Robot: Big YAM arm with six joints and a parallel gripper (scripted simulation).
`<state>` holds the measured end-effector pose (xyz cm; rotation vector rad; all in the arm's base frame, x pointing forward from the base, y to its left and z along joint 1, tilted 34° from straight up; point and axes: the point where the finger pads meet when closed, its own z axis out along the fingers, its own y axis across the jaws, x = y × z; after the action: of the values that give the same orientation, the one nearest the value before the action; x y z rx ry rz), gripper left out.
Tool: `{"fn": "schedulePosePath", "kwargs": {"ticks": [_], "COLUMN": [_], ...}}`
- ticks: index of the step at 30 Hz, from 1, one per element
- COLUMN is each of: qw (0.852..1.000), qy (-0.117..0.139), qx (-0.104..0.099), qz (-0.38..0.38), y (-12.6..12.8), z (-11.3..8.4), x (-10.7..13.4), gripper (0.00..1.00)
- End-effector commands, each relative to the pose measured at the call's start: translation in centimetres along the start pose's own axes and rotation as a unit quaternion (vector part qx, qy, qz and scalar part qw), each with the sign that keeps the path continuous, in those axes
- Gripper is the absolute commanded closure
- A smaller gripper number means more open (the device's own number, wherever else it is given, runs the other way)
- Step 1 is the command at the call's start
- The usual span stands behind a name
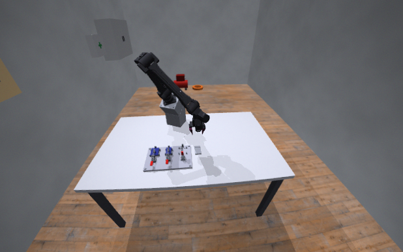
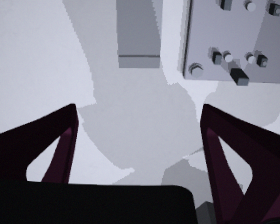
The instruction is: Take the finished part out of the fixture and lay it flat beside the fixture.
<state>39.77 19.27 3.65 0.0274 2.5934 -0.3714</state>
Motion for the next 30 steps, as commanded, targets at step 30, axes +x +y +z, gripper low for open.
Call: {"fn": "schedulePosePath", "kwargs": {"ticks": [30], "qw": [1.000], "qy": [-0.007], "qx": [-0.005], "qz": [0.013], "y": [0.8], "z": [-4.7], "x": [-1.6], "gripper": [0.26]}}
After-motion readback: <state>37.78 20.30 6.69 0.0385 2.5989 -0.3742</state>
